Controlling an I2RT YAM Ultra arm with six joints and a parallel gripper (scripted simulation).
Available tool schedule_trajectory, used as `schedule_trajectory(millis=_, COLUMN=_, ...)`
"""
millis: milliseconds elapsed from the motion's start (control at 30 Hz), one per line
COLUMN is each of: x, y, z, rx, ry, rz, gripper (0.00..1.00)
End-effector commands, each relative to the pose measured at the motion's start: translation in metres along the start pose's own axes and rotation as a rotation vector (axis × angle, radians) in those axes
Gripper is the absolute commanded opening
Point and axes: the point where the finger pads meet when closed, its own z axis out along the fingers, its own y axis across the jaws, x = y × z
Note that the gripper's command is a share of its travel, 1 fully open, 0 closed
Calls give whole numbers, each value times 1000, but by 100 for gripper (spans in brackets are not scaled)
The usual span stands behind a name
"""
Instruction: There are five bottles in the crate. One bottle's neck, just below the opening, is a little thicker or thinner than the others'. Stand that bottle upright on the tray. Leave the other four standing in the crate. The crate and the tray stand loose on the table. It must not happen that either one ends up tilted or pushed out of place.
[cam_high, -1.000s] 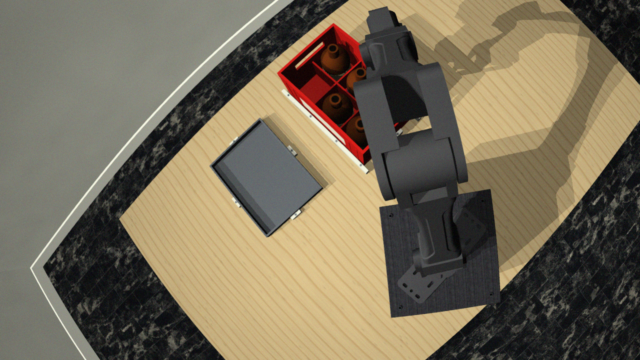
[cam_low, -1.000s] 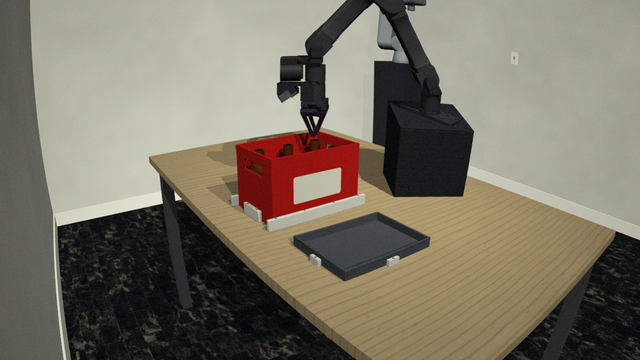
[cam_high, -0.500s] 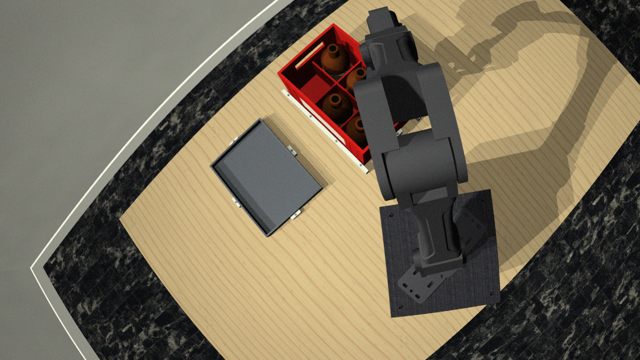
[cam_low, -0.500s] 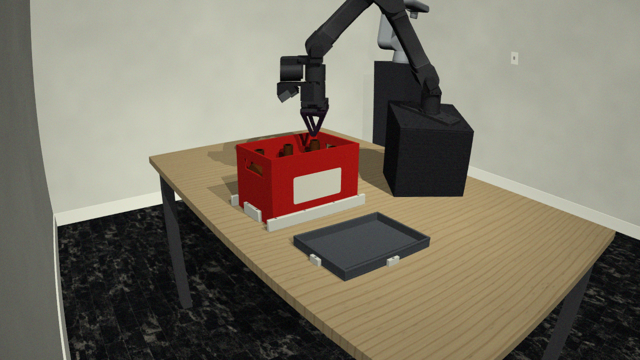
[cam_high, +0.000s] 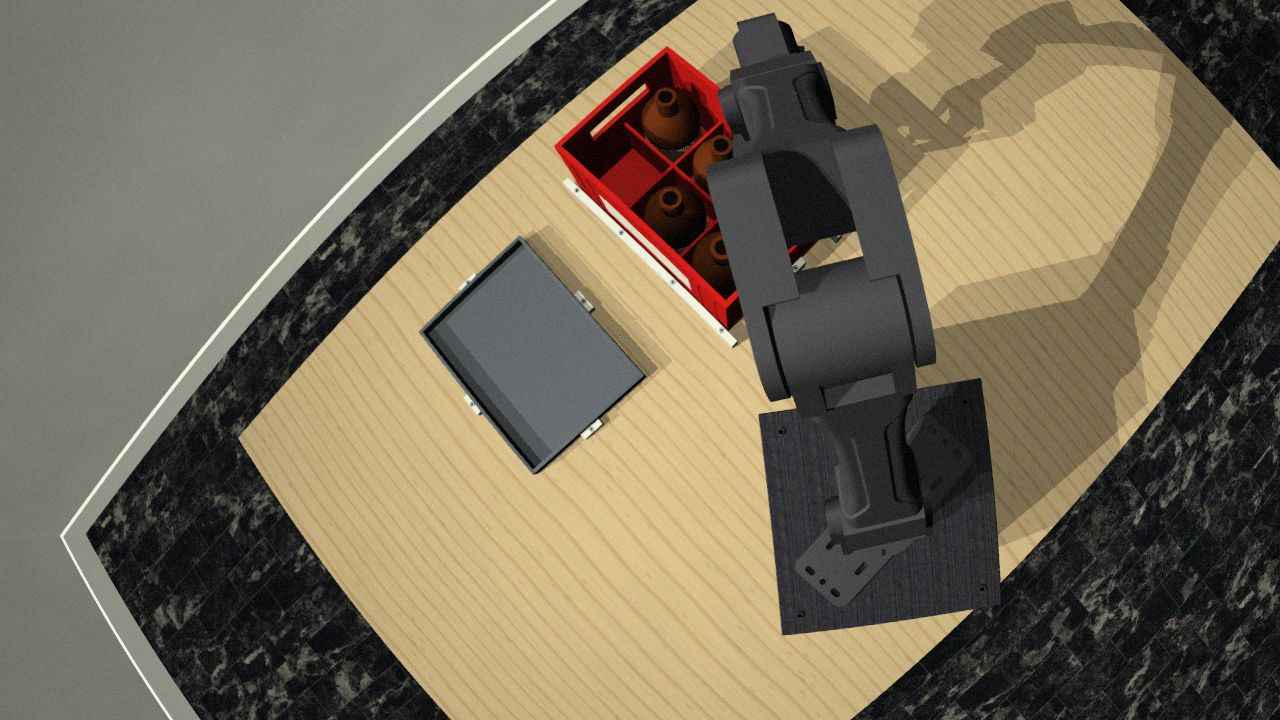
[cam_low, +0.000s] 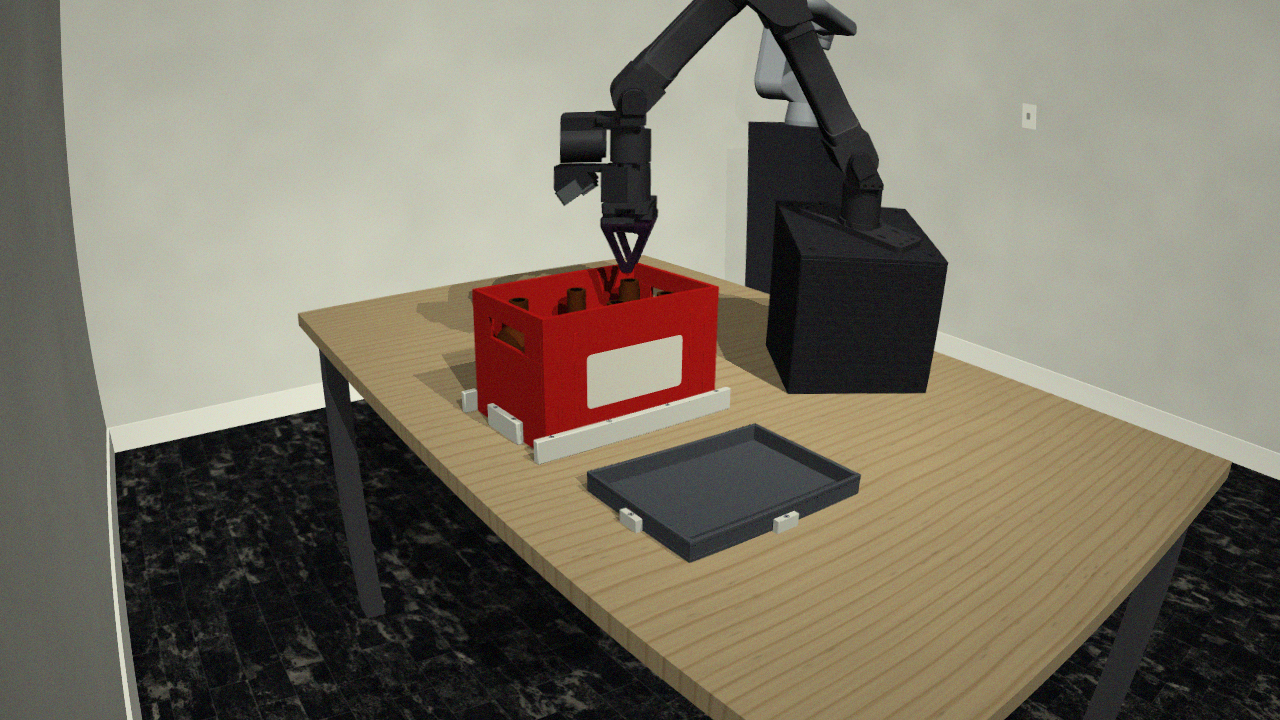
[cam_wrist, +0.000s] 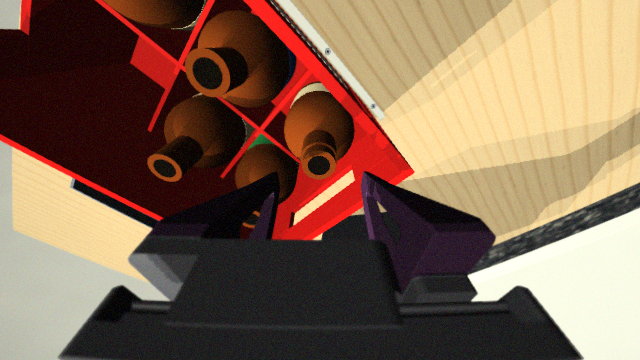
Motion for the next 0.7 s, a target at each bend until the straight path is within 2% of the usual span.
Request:
schedule_trajectory(millis=0, x=-4, y=7, z=-7, rx=-10, ry=-24, rz=-8, gripper=61)
schedule_trajectory(millis=667, x=-6, y=7, z=-8, rx=-10, ry=-29, rz=-5, gripper=61)
